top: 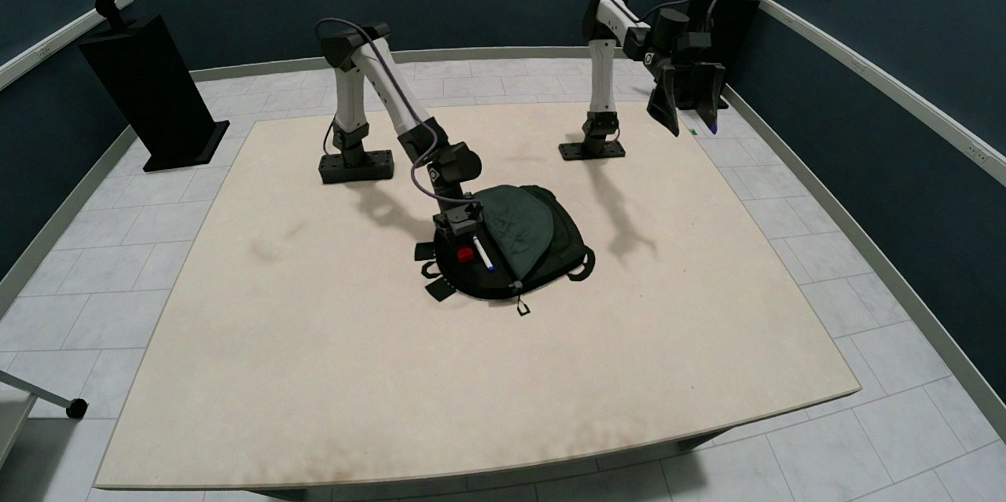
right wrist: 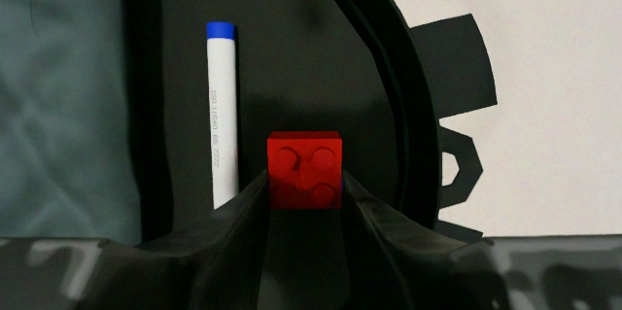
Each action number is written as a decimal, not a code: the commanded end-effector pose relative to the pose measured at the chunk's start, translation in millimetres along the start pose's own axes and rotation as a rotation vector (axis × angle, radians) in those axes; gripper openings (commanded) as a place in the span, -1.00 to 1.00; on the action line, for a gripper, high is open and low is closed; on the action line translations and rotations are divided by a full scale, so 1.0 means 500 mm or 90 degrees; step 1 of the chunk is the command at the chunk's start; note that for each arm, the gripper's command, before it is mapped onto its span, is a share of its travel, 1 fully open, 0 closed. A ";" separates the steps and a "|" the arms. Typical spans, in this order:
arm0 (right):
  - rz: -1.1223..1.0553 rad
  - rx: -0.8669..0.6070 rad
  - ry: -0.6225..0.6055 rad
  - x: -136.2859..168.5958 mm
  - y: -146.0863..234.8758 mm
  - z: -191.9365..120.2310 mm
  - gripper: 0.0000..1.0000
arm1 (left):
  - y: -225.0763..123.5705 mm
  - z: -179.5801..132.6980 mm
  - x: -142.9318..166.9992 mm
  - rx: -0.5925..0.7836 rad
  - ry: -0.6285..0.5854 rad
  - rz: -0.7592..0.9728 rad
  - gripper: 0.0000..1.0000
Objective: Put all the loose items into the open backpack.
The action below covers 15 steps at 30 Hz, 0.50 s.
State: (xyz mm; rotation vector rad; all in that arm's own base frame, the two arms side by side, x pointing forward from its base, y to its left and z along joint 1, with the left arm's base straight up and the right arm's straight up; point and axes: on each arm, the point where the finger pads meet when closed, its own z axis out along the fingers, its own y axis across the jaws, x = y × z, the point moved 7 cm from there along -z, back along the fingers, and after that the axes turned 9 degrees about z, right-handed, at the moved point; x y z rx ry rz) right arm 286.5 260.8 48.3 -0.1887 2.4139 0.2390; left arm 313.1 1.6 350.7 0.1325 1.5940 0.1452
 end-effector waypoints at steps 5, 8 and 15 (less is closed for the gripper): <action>-0.010 0.008 0.027 0.022 -0.008 -0.011 -0.46 | 0.002 -0.002 -0.011 -0.003 -0.011 -0.001 0.80; -0.010 0.008 0.027 0.022 -0.008 -0.011 -0.46 | 0.002 -0.002 -0.011 -0.003 -0.011 -0.001 0.80; -0.010 0.008 0.027 0.023 -0.008 -0.012 -0.46 | 0.002 -0.002 -0.011 -0.003 -0.011 -0.001 0.80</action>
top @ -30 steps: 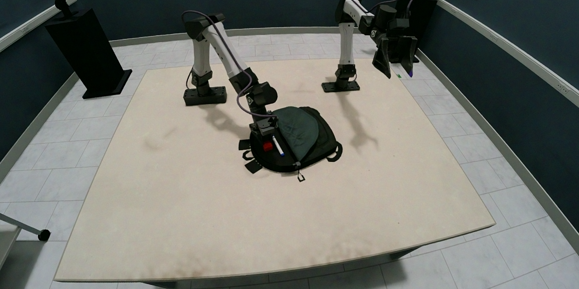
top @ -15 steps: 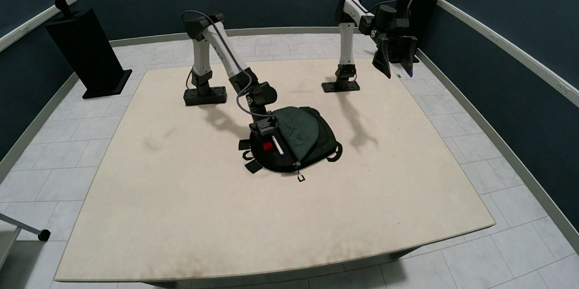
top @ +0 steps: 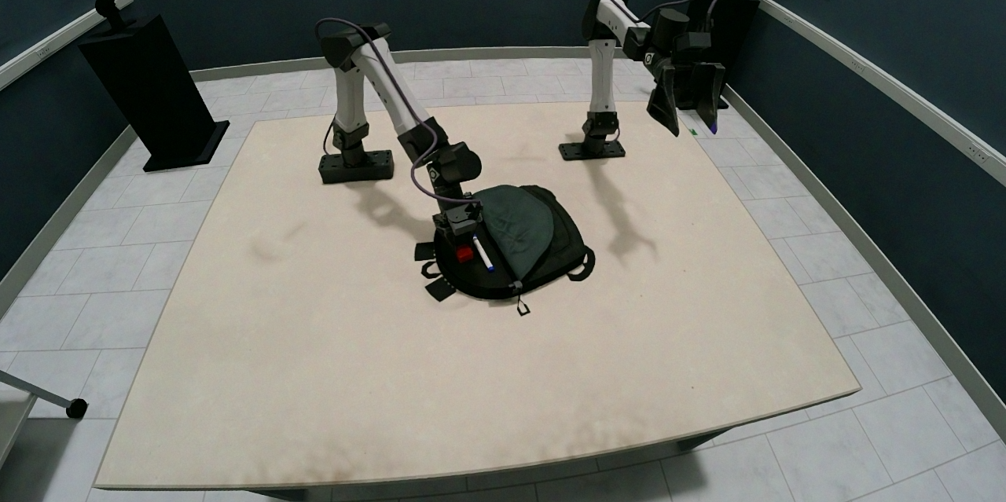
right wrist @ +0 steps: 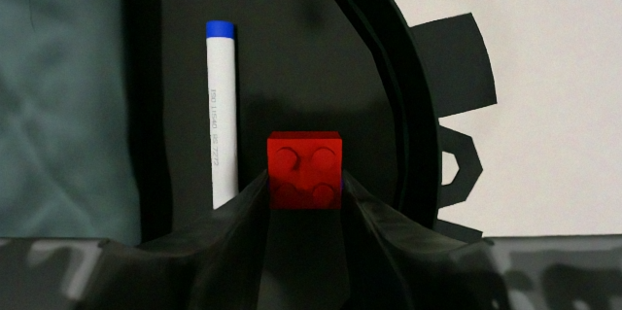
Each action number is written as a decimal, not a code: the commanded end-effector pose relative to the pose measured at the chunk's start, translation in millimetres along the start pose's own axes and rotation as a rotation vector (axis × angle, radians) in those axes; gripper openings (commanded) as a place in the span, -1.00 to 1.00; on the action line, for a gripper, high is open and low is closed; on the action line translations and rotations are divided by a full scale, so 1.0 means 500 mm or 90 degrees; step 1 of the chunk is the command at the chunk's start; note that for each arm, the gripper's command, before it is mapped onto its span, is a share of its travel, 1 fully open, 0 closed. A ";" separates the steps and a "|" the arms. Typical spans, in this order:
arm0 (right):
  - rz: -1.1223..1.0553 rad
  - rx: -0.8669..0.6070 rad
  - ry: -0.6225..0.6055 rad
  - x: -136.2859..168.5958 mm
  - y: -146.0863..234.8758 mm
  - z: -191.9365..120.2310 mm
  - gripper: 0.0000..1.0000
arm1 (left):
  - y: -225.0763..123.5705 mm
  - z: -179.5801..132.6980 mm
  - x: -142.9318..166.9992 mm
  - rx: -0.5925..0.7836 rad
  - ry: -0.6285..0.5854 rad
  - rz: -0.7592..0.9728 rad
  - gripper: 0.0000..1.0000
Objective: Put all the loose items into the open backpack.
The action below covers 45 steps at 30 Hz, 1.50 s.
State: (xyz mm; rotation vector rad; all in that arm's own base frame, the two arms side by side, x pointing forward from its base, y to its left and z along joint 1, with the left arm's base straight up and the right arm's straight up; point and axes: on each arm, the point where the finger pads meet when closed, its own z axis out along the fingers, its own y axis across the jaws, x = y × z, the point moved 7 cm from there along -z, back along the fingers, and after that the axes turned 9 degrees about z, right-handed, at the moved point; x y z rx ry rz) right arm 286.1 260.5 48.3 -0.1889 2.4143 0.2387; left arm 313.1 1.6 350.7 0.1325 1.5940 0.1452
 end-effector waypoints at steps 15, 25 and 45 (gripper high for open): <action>-0.010 0.008 0.027 0.022 -0.007 -0.011 -0.46 | 0.002 -0.002 -0.011 -0.003 -0.011 -0.001 0.80; -0.006 0.005 0.012 -0.005 0.003 0.004 -0.46 | 0.002 -0.002 -0.011 -0.003 -0.011 -0.001 0.80; -0.001 -0.004 -0.009 -0.016 0.009 0.002 -0.15 | 0.002 -0.002 -0.011 -0.003 -0.011 -0.001 0.80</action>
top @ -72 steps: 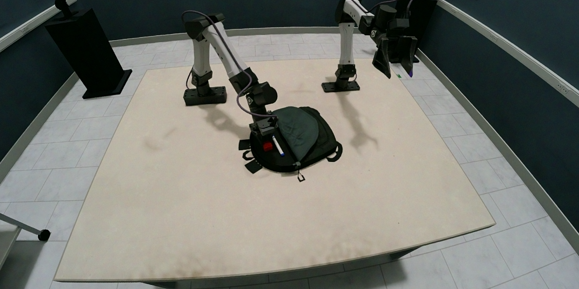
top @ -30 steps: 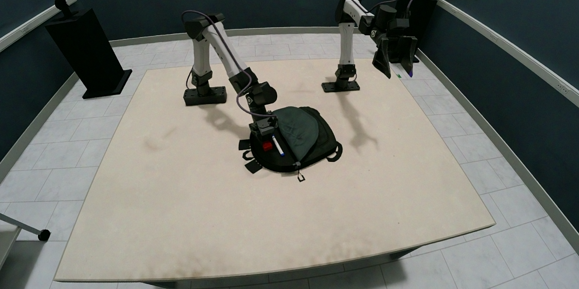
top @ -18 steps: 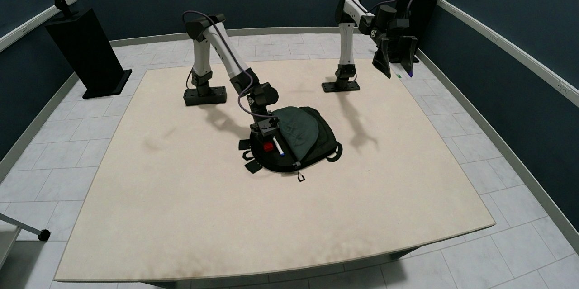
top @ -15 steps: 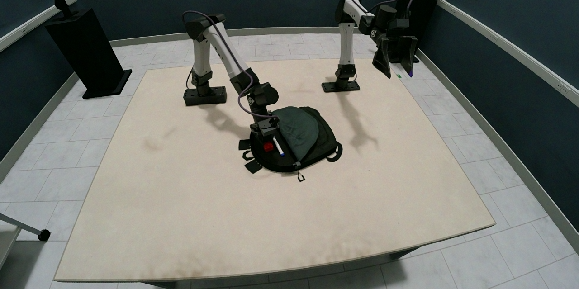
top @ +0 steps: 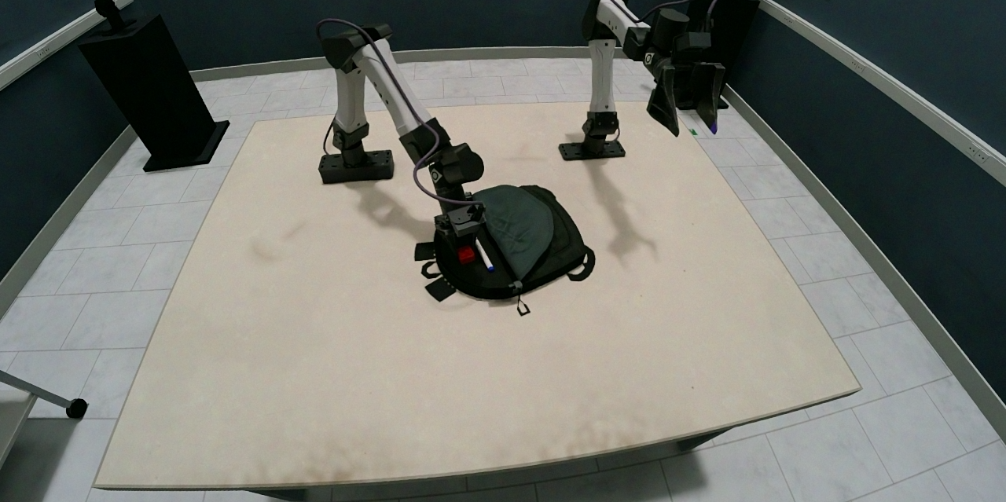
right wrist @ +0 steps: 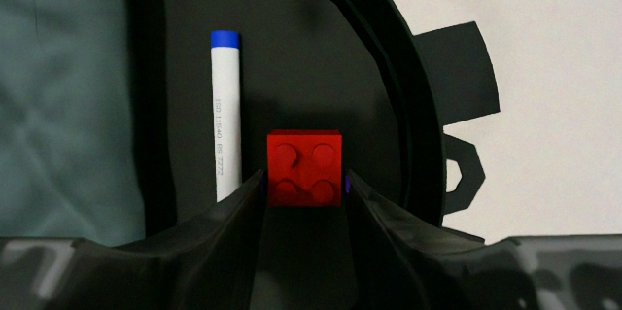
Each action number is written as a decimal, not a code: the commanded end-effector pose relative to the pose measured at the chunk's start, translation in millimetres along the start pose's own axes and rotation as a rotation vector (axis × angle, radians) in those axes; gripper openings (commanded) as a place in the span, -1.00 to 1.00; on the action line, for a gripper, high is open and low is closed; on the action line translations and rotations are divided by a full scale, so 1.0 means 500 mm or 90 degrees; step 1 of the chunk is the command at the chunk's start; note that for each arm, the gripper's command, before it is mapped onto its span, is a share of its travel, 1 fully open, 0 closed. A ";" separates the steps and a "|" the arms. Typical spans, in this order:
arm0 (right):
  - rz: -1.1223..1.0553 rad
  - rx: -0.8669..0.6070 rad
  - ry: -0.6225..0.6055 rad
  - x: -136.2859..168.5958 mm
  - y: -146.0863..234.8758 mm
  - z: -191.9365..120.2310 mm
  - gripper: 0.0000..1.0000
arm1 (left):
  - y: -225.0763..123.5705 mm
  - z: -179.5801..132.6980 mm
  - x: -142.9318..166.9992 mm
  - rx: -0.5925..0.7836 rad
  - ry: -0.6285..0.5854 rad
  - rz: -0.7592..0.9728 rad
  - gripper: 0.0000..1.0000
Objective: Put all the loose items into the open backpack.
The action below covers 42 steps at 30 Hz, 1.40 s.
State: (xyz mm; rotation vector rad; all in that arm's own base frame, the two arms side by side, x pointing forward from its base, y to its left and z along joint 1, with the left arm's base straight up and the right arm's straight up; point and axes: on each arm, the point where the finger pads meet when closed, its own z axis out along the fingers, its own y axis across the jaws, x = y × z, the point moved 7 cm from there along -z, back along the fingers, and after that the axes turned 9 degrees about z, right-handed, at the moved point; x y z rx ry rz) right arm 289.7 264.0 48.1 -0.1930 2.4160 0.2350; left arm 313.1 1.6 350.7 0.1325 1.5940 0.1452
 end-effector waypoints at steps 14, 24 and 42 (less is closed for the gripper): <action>0.006 -0.014 -0.026 -0.048 0.012 -0.034 0.00 | 0.002 -0.002 -0.011 -0.003 -0.011 -0.001 0.80; 0.006 -0.014 -0.026 -0.065 0.014 -0.054 0.00 | 0.002 -0.002 -0.011 -0.003 -0.011 -0.001 0.80; 0.002 -0.005 -0.010 -0.050 0.010 -0.050 0.92 | 0.002 -0.002 -0.011 -0.003 -0.011 -0.001 0.80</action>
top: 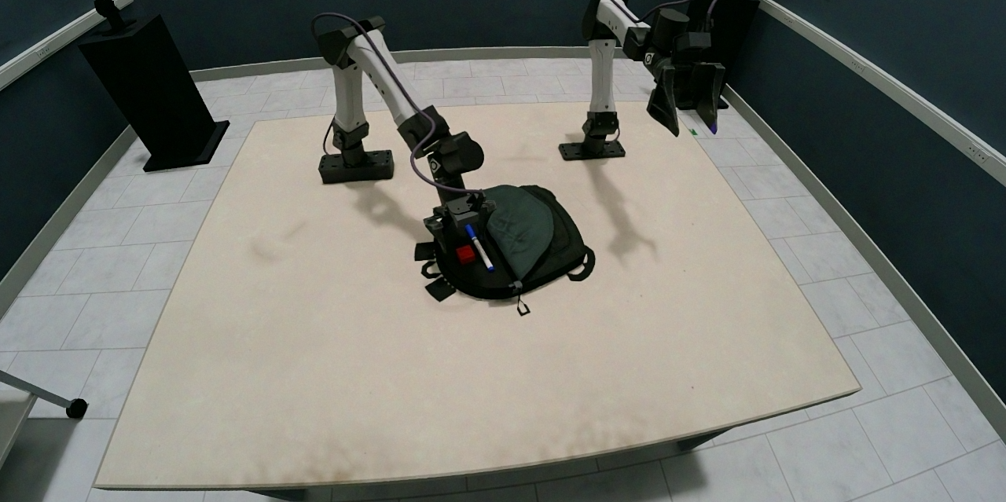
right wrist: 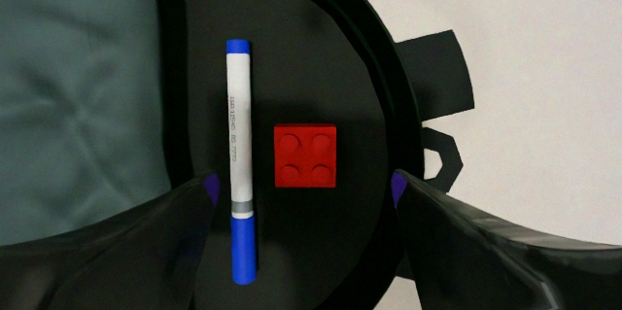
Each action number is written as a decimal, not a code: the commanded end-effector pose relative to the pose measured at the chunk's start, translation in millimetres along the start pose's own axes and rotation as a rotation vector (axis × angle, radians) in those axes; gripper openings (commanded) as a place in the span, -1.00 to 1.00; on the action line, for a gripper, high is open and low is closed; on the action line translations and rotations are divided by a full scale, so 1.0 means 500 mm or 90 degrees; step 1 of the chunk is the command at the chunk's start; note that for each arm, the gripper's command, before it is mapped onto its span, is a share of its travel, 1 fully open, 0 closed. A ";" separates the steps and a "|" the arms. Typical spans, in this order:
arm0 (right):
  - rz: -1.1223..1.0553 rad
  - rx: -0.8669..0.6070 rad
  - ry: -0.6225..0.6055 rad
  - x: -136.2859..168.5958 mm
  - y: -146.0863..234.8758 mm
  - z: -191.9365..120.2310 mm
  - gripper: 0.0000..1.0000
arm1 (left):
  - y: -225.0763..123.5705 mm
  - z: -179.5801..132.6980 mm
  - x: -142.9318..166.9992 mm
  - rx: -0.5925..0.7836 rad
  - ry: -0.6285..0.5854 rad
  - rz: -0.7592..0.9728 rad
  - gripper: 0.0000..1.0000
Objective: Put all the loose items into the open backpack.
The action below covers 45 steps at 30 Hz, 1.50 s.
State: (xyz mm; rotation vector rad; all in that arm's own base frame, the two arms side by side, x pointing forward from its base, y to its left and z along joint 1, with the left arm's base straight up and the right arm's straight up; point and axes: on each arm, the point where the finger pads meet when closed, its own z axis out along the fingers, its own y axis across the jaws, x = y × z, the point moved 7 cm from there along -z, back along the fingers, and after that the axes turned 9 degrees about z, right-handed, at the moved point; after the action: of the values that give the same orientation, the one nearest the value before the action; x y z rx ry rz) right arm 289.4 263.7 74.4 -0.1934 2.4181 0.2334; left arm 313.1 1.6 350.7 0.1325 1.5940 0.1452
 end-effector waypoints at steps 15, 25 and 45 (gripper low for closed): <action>0.002 -0.001 -0.009 -0.007 0.000 -0.075 0.92 | 0.002 -0.002 -0.011 -0.003 -0.011 -0.001 0.80; 0.004 -0.005 -0.015 -0.014 0.003 -0.143 0.92 | 0.002 -0.002 -0.011 -0.003 -0.011 -0.001 0.80; 0.006 -0.008 -0.019 -0.015 0.003 -0.232 0.92 | 0.002 -0.002 -0.011 -0.003 -0.011 -0.001 0.80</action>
State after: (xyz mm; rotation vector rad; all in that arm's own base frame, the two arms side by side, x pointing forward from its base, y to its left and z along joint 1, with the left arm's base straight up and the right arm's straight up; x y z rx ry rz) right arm 224.8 242.9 156.5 -0.1985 2.4005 0.2537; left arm 313.1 1.6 350.7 0.1325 1.5940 0.1452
